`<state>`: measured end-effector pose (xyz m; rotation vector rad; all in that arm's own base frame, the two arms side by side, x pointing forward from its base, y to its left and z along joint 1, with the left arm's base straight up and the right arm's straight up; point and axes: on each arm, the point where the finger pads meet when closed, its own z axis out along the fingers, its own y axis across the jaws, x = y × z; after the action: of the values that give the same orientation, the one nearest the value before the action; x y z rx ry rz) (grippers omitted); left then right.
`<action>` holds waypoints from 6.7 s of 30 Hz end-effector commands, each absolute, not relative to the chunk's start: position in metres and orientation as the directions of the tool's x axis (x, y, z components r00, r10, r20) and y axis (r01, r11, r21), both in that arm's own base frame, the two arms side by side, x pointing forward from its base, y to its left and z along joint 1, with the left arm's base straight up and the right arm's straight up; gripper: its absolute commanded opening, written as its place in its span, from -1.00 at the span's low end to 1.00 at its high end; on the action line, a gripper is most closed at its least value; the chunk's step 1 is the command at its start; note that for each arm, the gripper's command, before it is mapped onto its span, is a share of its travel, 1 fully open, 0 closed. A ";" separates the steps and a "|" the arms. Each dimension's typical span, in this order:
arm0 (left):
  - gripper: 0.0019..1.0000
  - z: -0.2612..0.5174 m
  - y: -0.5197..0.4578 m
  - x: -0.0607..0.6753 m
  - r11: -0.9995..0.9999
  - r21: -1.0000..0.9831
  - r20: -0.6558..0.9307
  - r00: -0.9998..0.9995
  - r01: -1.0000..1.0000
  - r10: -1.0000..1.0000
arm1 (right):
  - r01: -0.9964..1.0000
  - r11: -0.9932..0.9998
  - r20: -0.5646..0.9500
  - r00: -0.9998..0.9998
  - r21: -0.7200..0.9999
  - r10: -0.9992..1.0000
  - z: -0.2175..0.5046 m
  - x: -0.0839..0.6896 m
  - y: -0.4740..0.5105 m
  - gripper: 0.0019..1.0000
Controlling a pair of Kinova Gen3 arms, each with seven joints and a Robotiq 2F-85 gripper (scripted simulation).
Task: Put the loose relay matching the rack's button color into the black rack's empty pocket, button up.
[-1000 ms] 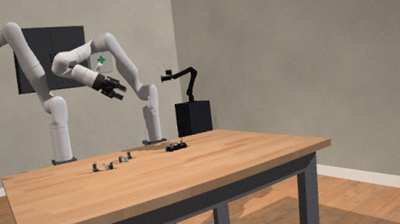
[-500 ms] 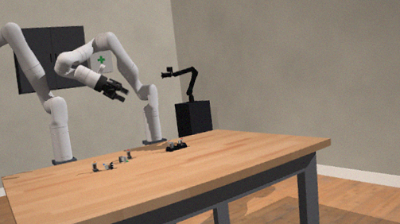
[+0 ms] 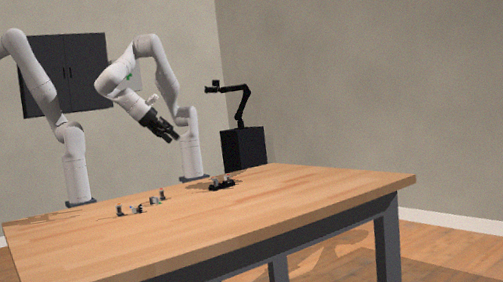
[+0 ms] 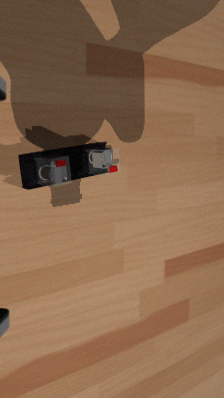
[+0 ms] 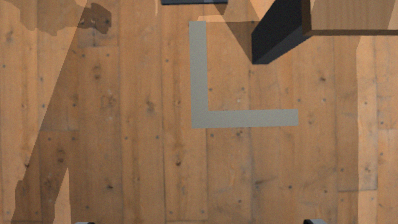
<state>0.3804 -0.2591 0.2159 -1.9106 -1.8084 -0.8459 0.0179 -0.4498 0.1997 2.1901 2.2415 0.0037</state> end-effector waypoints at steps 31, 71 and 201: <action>1.00 0.109 -0.141 0.393 0.076 -0.006 0.034 -0.076 0.997 0.997 | 0.999 0.033 0.000 -0.033 0.000 0.999 0.200 0.015 -0.450 1.00; -0.80 0.105 -0.134 0.391 0.100 0.000 0.002 -0.100 0.995 0.995 | 0.999 0.033 0.000 -0.033 0.000 0.999 0.200 0.015 -0.450 1.00; -0.80 0.101 -0.320 0.295 -1.000 -0.004 0.002 1.000 -0.007 -0.007 | 0.999 0.033 0.000 -0.033 0.000 0.999 0.200 0.015 -0.450 1.00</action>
<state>0.2952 -0.3190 0.1005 -3.1404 -0.0133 -0.0007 0.0179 -0.4498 0.1997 2.1901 2.2414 0.0037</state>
